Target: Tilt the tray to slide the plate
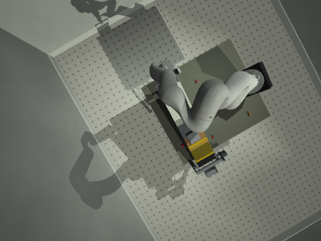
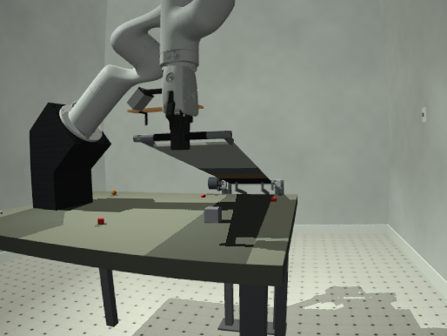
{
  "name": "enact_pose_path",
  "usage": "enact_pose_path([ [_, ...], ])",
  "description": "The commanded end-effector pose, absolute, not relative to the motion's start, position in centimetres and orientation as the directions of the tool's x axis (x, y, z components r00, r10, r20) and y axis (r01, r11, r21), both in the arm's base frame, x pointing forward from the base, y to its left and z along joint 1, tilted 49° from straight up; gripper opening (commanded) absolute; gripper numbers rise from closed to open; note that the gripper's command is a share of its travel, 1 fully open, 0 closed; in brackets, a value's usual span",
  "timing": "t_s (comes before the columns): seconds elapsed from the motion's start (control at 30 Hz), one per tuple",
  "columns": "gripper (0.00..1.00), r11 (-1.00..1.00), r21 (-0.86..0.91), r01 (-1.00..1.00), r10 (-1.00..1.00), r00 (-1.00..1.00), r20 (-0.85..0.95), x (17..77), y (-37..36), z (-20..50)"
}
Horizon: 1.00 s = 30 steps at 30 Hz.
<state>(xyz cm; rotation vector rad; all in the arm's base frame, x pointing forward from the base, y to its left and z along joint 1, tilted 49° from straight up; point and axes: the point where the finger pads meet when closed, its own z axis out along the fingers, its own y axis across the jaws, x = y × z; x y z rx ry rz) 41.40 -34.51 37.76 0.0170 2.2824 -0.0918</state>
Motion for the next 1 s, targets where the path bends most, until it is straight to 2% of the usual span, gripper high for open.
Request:
enact_pose_path([
  [0.0, 0.0, 0.997, -0.062, 0.043, -0.019, -0.654, -0.757, 39.7, -33.8, 39.3],
  [0.13, 0.0, 0.997, -0.062, 0.043, -0.019, -0.654, -0.757, 35.6, -31.9, 42.8],
  [0.33, 0.0, 0.997, -0.062, 0.043, -0.019, -0.654, -0.757, 41.1, -34.4, 38.1],
  [0.97, 0.0, 0.997, -0.062, 0.043, -0.019, -0.654, -0.757, 40.1, -34.0, 38.9],
])
